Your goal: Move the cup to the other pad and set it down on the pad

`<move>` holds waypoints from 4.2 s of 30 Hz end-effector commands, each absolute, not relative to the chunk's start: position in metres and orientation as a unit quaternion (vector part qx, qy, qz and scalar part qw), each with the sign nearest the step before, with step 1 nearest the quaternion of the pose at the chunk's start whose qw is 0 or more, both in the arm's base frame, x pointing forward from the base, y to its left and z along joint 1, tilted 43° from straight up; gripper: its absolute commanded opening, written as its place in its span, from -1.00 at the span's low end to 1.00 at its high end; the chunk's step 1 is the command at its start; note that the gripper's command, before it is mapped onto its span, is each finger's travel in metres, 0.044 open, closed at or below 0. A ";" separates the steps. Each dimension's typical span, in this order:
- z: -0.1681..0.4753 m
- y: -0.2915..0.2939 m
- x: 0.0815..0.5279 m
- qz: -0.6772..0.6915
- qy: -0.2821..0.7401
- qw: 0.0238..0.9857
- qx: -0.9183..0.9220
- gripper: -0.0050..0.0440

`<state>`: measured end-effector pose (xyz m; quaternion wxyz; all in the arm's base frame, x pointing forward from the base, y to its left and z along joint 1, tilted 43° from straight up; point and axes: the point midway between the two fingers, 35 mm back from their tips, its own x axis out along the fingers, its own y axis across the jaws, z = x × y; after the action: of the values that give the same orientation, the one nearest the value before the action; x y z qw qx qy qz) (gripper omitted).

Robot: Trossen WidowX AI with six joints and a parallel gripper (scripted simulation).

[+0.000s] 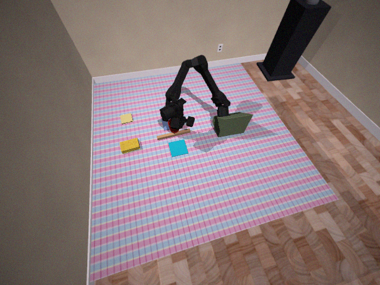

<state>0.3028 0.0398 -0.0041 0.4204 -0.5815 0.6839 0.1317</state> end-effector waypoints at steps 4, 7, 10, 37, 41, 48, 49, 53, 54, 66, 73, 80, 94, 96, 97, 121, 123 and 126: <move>-0.013 0.056 0.306 0.131 0.679 0.430 -0.580 -0.80; -0.018 0.061 0.305 0.131 0.679 0.430 -0.580 -0.80; -0.023 0.067 0.304 0.131 0.679 0.430 -0.580 -0.80; -0.059 0.109 0.301 0.132 0.679 0.431 -0.580 -0.80; -0.065 0.115 0.301 0.132 0.679 0.431 -0.580 -0.80; -0.073 0.124 0.300 0.132 0.679 0.432 -0.580 -0.80; -0.074 0.126 0.300 0.132 0.679 0.432 -0.580 -0.80; -0.078 0.126 0.300 0.132 0.679 0.432 -0.580 -0.80; -0.079 0.125 0.300 0.132 0.679 0.432 -0.580 -0.80; -0.097 0.109 0.301 0.131 0.679 0.431 -0.580 -0.80; -0.109 0.099 0.301 0.131 0.679 0.431 -0.580 -0.80; -0.110 0.098 0.301 0.131 0.679 0.431 -0.580 -0.80; -0.108 0.100 0.302 0.131 0.678 0.435 -0.577 -0.70; -0.108 0.100 0.302 0.131 0.678 0.435 -0.577 -0.50; -0.108 0.100 0.302 0.131 0.678 0.435 -0.577 -0.50; -0.089 0.118 0.301 0.132 0.678 0.434 -0.578 -0.27; -0.085 0.122 0.301 0.132 0.678 0.433 -0.578 -0.27; -0.080 0.127 0.299 0.132 0.679 0.433 -0.579 -0.27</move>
<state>0.2934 0.1153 -0.0923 0.4153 -0.5822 0.6863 0.1323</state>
